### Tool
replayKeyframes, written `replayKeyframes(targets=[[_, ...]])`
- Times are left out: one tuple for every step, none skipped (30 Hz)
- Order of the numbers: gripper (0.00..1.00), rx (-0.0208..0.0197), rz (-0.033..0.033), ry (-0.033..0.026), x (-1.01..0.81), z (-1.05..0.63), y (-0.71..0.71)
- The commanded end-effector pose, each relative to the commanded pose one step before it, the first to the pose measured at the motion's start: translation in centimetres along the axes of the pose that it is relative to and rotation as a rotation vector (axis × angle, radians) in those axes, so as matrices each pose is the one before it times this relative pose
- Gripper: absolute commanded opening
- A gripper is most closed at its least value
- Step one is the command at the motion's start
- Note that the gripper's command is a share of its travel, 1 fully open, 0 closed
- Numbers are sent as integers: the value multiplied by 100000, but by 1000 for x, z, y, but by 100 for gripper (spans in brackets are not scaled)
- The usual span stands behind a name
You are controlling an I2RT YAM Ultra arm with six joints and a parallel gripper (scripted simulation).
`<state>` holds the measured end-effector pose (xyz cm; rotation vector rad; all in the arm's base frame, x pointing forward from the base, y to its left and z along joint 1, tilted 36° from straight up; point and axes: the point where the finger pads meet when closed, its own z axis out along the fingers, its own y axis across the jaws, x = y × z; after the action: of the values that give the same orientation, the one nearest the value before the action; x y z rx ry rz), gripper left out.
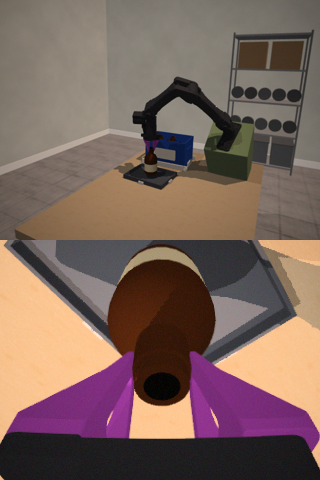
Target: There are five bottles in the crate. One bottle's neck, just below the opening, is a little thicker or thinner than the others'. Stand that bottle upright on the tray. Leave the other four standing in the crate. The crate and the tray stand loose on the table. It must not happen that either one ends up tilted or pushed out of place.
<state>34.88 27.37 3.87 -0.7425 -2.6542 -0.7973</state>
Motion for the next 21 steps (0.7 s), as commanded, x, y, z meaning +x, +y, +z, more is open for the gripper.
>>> replayKeyframes(targets=[[0,-2842,481,-3243,-646,-1462,481],[0,0,0,0,0,0,0],[0,-1,-1,-1,0,0,0],[0,-6,-5,-3,-1,0,2],[0,-15,-13,-9,-3,-1,6],[0,-27,-24,-16,-5,-2,11],[0,-42,-36,-24,-8,-3,16],[0,-57,-50,-34,-11,-4,23],[0,-74,-64,-43,-14,-6,29],[0,-31,-32,-19,-26,20,15],[0,21,8,12,-40,49,-2],[0,24,8,14,-45,56,-2],[0,26,10,15,-50,62,-3],[0,0,0,0,0,0,0],[0,0,0,0,0,0,0],[0,40,19,23,-52,67,-6],[0,30,11,17,-57,71,-4],[0,67,40,39,-53,73,-13],[0,118,79,69,-47,75,-27],[0,146,101,86,-42,75,-34],[0,-204,-174,-120,2,-70,85]])
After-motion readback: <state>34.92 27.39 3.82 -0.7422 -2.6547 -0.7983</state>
